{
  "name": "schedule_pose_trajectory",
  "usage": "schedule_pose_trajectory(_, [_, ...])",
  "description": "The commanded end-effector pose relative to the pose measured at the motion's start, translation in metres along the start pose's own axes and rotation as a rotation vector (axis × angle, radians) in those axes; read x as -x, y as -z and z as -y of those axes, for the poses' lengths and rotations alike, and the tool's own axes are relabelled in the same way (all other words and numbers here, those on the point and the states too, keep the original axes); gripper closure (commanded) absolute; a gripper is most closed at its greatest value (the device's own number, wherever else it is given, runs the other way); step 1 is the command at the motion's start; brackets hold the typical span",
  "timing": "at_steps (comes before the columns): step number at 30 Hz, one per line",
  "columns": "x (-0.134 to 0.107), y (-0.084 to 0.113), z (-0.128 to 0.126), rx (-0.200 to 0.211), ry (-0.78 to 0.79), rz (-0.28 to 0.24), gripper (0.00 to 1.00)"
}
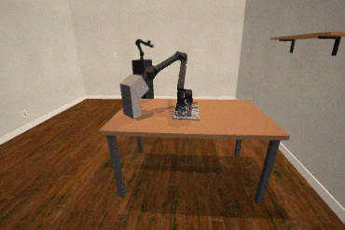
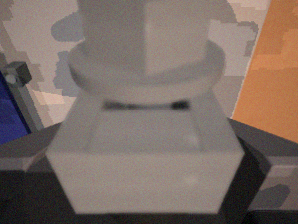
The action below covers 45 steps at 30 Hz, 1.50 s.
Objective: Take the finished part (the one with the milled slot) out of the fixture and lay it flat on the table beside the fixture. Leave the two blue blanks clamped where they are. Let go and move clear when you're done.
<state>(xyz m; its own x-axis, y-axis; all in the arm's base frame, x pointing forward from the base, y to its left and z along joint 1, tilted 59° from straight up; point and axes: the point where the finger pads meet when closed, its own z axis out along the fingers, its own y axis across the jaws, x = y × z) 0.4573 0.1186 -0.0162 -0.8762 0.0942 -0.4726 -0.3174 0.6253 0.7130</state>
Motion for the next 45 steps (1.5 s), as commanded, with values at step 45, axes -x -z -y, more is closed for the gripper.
schedule_pose_trajectory(45, [0.002, 0.045, 0.004, -0.013, -0.001, 0.017, 1.0])
